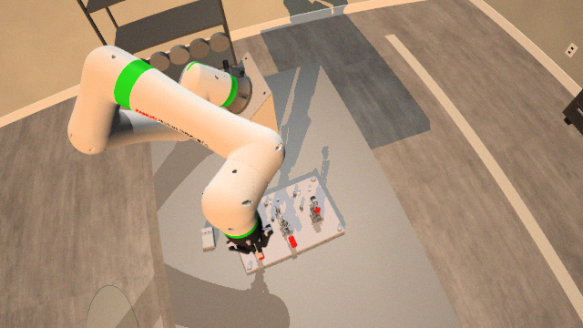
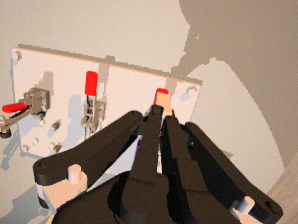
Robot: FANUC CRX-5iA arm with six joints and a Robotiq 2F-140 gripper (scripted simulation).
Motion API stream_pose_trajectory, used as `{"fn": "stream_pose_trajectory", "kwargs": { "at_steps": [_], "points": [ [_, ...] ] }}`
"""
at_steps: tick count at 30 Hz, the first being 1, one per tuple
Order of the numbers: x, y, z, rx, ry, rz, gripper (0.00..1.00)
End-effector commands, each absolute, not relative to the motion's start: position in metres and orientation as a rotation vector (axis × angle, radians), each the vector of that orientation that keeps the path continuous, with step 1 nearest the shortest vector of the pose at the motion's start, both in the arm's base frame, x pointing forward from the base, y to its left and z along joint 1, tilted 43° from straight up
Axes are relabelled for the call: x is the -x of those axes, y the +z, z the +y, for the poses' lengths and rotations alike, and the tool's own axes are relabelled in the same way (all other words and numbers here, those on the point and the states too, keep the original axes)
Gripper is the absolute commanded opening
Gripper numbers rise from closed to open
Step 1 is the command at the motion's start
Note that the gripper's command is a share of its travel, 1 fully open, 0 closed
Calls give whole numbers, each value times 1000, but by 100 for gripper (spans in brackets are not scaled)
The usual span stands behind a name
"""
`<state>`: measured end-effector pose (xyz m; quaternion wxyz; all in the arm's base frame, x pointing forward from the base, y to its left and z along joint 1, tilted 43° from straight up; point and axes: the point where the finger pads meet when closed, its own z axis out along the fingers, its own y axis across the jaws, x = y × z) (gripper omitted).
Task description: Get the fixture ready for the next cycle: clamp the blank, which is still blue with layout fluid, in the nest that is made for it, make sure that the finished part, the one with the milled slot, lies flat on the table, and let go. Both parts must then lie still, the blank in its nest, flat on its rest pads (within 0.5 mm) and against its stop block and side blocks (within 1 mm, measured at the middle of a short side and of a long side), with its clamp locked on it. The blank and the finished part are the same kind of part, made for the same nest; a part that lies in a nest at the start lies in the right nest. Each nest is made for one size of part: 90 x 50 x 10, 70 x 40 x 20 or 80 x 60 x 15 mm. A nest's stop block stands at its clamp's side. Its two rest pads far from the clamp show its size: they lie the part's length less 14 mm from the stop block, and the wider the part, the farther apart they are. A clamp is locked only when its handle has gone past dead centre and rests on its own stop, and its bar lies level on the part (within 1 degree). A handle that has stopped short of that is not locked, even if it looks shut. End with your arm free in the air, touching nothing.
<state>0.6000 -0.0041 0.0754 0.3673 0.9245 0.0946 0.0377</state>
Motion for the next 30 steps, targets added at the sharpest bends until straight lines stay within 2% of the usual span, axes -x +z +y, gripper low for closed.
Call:
{"fn": "stream_pose_trajectory", "kwargs": {
  "at_steps": [1,30],
  "points": [
    [-600,75,-4,-2375,98,243,0],
    [-601,70,-9,-2375,97,243,0]
  ]
}}
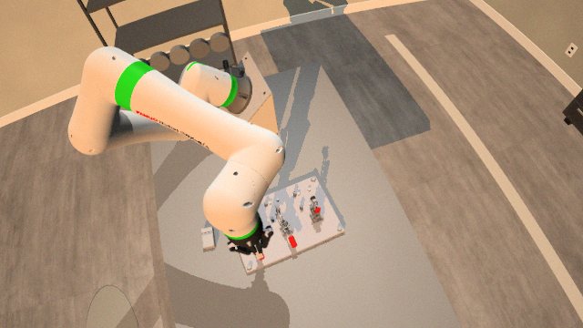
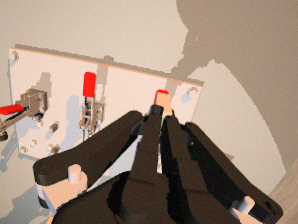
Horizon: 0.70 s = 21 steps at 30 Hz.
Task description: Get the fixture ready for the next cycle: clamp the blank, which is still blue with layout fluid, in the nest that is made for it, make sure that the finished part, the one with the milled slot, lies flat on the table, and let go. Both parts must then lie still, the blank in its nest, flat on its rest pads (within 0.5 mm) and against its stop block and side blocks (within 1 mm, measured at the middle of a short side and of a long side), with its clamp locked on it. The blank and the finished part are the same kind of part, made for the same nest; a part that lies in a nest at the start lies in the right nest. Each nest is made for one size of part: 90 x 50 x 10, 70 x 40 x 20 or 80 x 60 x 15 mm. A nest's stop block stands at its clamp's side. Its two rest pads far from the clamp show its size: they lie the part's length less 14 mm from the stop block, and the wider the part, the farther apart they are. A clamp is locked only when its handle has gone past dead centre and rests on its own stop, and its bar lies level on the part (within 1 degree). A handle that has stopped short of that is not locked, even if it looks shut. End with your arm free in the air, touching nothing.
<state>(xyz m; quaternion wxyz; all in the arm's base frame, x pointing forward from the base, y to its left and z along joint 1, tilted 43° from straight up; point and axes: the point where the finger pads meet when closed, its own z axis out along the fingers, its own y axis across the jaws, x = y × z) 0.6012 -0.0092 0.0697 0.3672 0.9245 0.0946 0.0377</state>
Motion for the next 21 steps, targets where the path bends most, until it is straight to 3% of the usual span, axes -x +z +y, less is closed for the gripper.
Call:
{"fn": "stream_pose_trajectory", "kwargs": {
  "at_steps": [1,21],
  "points": [
    [-601,70,-9,-2375,97,243,0],
    [-602,68,-10,-2375,98,243,0]
  ]
}}
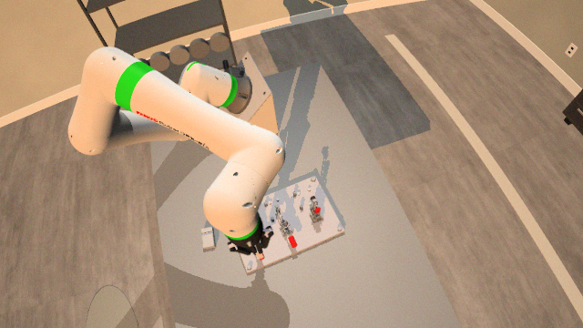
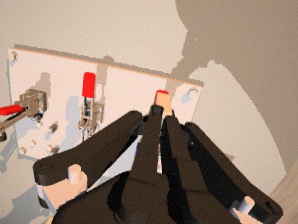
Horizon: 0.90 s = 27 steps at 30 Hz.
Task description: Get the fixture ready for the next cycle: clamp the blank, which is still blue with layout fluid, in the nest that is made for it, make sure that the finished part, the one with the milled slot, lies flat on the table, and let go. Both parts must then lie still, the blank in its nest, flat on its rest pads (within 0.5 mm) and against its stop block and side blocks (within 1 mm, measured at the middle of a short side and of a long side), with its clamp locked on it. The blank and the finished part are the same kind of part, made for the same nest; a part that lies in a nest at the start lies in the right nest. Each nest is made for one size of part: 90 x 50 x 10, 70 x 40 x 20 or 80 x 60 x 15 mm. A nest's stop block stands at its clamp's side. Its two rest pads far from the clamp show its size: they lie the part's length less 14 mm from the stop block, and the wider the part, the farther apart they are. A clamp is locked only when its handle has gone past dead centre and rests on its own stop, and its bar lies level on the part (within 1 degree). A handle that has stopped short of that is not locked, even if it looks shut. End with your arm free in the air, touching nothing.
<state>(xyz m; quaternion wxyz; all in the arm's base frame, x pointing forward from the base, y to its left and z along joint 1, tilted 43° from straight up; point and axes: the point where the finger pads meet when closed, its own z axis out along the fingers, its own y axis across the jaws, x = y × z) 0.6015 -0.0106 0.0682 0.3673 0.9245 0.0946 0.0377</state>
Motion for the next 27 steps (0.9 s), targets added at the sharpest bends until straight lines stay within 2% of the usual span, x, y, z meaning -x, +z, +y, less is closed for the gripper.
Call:
{"fn": "stream_pose_trajectory", "kwargs": {
  "at_steps": [1,27],
  "points": [
    [-602,68,-10,-2375,98,243,0],
    [-602,67,-12,-2375,98,243,0]
  ]
}}
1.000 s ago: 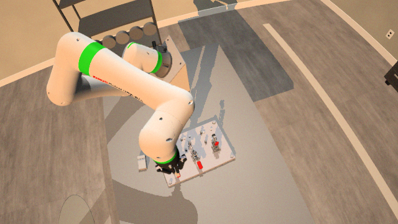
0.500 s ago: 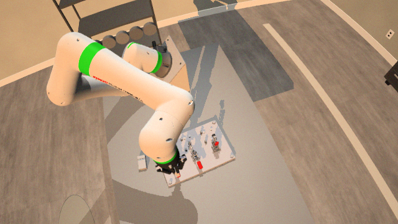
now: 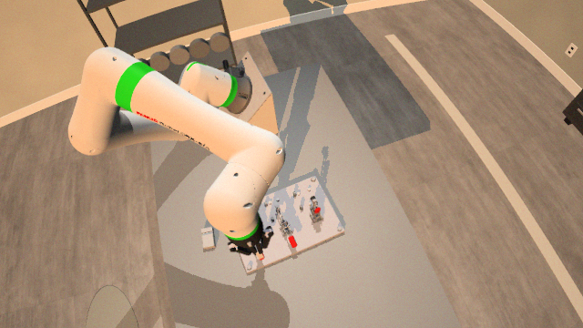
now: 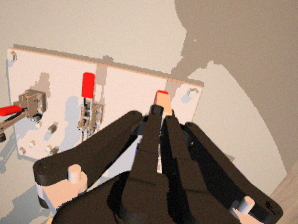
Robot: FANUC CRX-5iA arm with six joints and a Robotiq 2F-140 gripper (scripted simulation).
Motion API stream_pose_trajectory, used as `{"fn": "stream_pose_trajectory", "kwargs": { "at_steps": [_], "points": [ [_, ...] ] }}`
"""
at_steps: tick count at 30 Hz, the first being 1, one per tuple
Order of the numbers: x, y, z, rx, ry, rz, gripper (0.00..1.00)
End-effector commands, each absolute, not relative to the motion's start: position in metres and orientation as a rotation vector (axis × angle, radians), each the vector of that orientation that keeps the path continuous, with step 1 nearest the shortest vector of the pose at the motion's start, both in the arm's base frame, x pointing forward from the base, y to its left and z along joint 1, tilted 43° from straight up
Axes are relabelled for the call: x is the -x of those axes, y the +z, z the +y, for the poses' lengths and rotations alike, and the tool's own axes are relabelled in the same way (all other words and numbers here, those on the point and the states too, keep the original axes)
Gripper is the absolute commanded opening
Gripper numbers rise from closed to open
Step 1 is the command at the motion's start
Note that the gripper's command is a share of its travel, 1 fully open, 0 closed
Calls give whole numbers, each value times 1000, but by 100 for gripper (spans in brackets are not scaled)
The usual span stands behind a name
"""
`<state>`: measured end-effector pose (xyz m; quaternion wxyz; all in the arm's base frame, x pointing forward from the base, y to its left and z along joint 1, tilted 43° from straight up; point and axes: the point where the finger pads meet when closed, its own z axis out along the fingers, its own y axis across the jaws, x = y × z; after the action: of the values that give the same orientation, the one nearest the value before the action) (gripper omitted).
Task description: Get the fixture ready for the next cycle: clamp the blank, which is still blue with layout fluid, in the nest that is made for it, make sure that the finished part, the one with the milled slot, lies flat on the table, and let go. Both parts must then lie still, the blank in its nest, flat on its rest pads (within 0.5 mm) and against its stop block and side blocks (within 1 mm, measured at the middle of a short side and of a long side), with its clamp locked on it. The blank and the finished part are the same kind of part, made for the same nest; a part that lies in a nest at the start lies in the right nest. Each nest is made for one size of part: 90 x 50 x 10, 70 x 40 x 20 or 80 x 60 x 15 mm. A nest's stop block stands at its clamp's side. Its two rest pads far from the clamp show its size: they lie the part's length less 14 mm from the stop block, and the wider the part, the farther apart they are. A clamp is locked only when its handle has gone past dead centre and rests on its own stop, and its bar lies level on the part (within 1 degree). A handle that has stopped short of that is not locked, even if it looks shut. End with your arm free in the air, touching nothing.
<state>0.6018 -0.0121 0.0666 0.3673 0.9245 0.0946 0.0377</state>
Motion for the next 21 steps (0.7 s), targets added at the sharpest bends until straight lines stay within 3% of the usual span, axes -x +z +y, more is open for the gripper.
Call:
{"fn": "stream_pose_trajectory", "kwargs": {
  "at_steps": [1,21],
  "points": [
    [-602,66,-12,-2375,98,243,0],
    [-602,65,-13,-2375,98,243,0]
  ]
}}
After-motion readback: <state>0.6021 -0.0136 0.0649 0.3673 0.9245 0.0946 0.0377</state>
